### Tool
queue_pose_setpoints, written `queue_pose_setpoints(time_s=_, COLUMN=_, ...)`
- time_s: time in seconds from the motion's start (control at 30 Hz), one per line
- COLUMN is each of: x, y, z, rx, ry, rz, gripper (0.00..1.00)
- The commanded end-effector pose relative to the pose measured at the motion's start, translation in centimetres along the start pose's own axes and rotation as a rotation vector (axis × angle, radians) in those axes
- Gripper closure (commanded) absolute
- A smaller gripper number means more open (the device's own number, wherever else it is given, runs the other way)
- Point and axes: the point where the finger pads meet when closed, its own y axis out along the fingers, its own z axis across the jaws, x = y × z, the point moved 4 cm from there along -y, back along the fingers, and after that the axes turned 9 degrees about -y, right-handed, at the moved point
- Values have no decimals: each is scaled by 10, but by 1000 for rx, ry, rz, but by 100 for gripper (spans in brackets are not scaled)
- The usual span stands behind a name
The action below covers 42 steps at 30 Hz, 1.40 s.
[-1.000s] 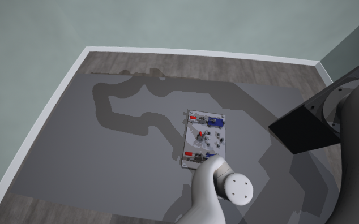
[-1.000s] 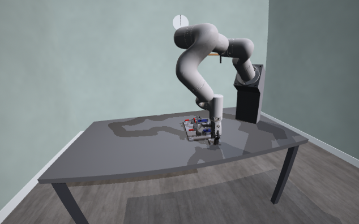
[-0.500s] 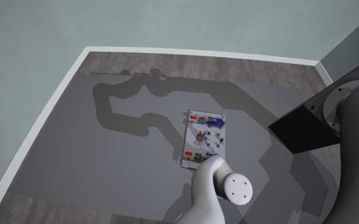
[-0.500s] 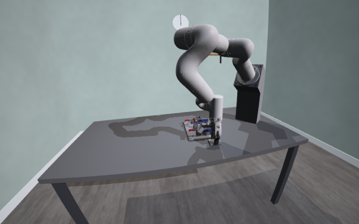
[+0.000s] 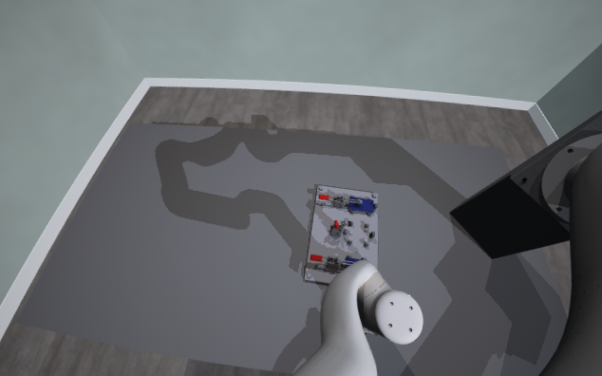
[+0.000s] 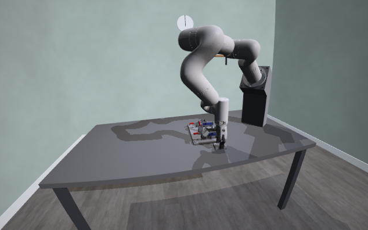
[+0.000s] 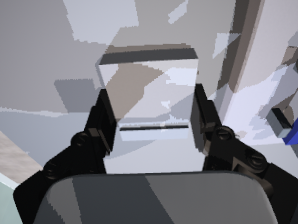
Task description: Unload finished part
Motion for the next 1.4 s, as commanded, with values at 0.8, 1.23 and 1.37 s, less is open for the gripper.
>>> queue_pose_setpoints(time_s=0.8, x=0, y=0, z=0, rx=0, ry=0, rz=0, gripper=5)
queue_pose_setpoints(time_s=1.23, x=0, y=0, z=0, rx=0, ry=0, rz=0, gripper=5)
queue_pose_setpoints(time_s=1.37, x=0, y=-1, z=0, rx=0, ry=0, rz=0, gripper=5)
